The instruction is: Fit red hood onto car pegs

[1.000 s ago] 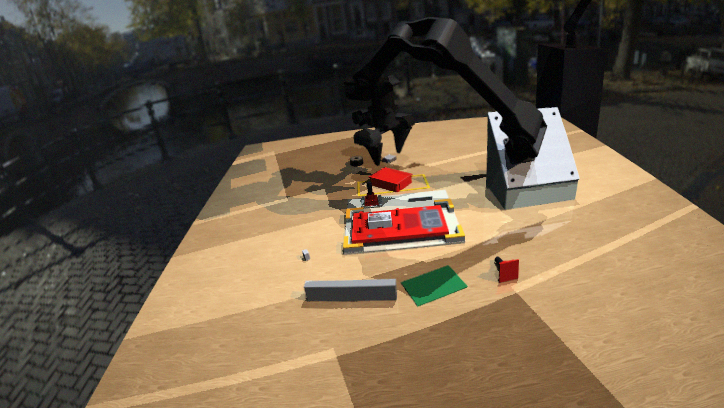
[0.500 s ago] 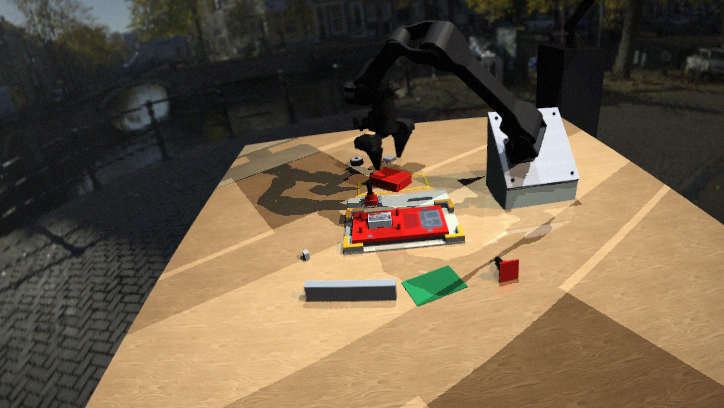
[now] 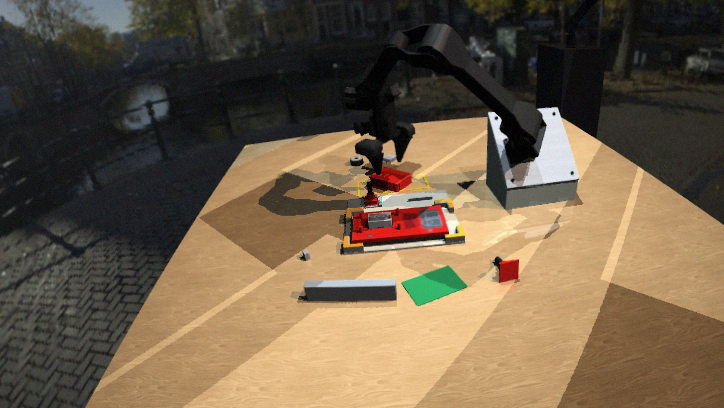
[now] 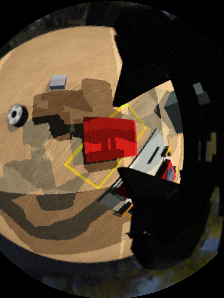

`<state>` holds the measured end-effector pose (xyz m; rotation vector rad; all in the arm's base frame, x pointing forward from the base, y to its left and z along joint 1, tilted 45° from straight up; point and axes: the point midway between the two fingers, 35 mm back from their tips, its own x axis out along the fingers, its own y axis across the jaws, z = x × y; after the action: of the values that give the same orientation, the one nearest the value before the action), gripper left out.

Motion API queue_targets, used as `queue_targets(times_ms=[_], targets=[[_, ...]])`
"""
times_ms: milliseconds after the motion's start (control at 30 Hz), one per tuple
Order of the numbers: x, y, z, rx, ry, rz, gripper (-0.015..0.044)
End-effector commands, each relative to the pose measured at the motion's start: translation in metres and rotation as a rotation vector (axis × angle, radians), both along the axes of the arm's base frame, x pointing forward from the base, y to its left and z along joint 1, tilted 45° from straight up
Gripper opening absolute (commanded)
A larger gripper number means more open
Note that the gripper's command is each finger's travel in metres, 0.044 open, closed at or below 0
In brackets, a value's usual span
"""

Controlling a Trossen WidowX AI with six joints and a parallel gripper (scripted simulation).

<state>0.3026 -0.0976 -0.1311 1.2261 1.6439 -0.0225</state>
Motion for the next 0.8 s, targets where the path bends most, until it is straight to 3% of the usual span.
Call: queue_targets(times_ms=[0, 767], targets=[[-0.0006, 0.0060, -0.0034, 0.006, 0.004, 0.001, 0.0440], [-0.0002, 0.0159, -0.0134, 0.007, 0.004, 0.001, 0.0440]])
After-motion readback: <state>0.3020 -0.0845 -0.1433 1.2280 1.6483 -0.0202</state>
